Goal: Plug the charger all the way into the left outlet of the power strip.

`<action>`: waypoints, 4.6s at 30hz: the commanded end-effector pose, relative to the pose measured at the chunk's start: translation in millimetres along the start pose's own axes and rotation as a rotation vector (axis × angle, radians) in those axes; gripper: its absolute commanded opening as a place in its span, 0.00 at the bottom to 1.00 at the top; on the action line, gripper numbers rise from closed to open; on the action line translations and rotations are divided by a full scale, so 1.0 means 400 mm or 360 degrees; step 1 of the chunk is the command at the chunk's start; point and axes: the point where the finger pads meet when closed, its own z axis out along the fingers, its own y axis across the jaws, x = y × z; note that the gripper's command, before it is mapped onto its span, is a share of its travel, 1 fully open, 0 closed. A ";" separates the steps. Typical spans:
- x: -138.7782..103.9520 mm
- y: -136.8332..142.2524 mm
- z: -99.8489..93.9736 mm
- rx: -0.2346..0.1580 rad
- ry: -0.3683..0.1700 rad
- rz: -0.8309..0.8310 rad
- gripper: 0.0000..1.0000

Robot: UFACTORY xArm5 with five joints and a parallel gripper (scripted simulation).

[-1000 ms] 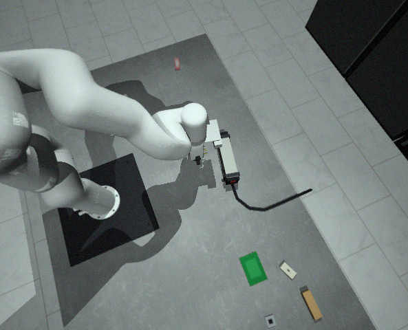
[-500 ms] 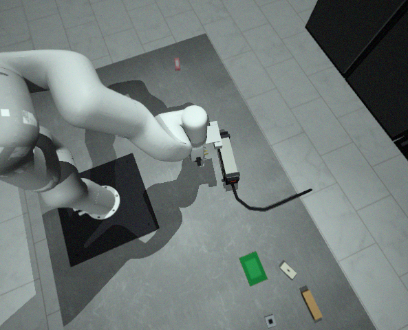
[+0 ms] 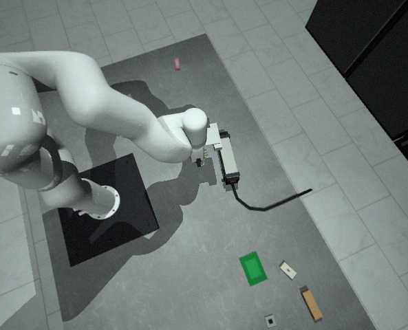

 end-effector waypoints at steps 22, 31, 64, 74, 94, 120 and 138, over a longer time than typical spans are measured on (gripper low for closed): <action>0.003 -0.001 0.006 0.0002 0.0006 0.0000 0.00; 0.004 -0.001 0.006 0.0002 0.0006 0.0000 0.00; 0.076 -0.001 0.007 0.0005 0.0017 0.0000 0.00; 0.097 -0.002 0.007 0.0005 0.0017 0.0000 0.00; 0.112 -0.002 0.007 0.0005 0.0017 0.0000 0.00; 0.113 -0.002 0.007 0.0005 0.0017 0.0000 0.00; 0.113 -0.002 0.007 0.0005 0.0017 0.0000 0.00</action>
